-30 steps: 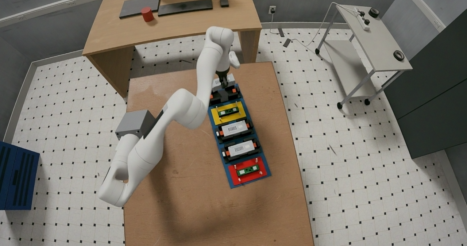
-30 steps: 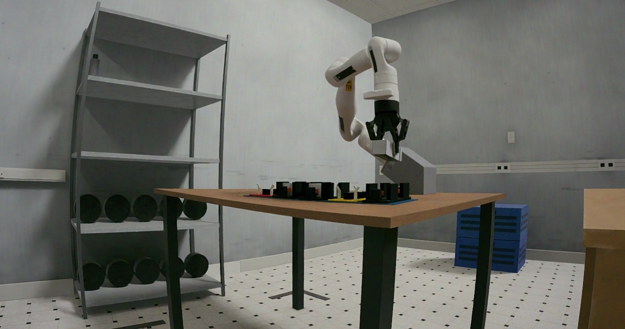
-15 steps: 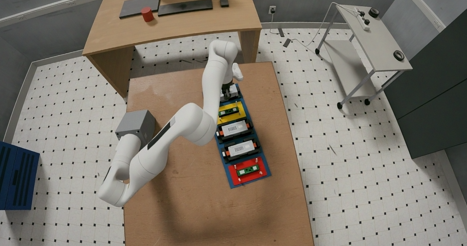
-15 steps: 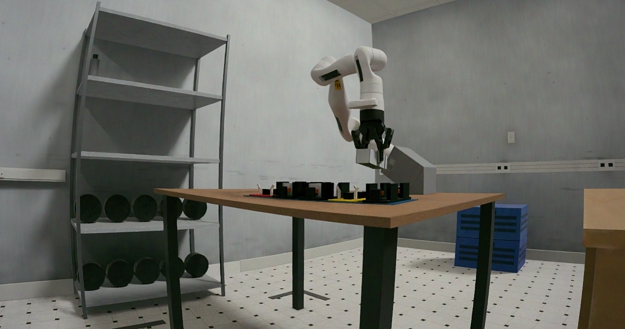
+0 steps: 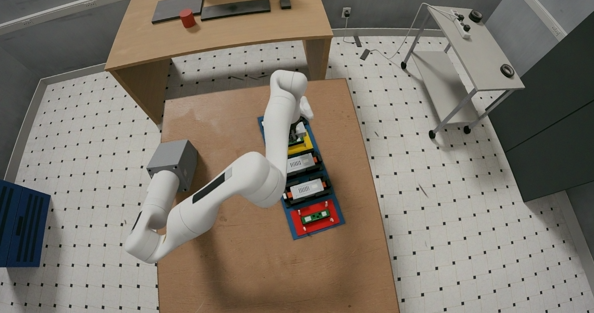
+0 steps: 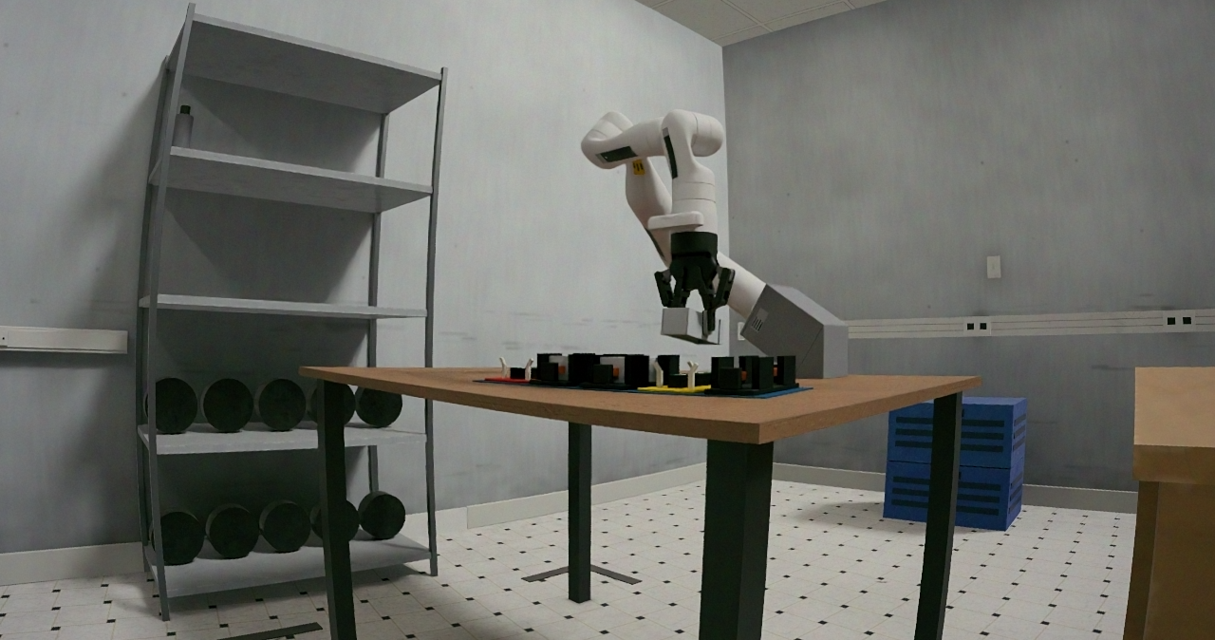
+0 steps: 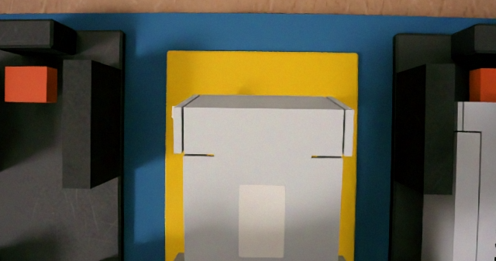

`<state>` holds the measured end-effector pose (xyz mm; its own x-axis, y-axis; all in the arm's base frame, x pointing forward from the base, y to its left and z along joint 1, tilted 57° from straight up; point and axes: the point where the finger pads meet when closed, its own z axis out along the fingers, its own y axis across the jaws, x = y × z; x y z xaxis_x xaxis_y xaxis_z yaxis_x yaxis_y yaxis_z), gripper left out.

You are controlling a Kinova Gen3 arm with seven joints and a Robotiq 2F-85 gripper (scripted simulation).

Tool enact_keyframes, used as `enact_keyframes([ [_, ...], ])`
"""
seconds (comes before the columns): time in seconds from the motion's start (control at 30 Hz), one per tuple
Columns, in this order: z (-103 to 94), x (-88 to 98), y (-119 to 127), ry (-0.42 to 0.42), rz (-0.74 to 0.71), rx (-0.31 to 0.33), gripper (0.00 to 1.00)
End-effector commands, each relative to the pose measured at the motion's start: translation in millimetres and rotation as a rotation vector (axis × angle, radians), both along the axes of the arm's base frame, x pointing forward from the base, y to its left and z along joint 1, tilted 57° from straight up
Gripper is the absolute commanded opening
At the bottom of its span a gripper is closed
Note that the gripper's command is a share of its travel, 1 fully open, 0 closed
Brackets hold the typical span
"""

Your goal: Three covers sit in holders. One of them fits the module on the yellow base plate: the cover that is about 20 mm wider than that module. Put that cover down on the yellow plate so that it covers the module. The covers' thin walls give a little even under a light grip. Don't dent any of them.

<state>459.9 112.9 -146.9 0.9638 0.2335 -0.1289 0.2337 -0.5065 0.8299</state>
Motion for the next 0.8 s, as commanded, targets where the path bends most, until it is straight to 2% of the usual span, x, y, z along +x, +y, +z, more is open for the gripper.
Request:
enact_keyframes([
  [0.0,-0.3,0.4,0.3,-0.001,0.002,0.002,0.00],
  [0.77,-12.2,2.8,-18.0,-0.001,0.002,0.002,0.00],
])
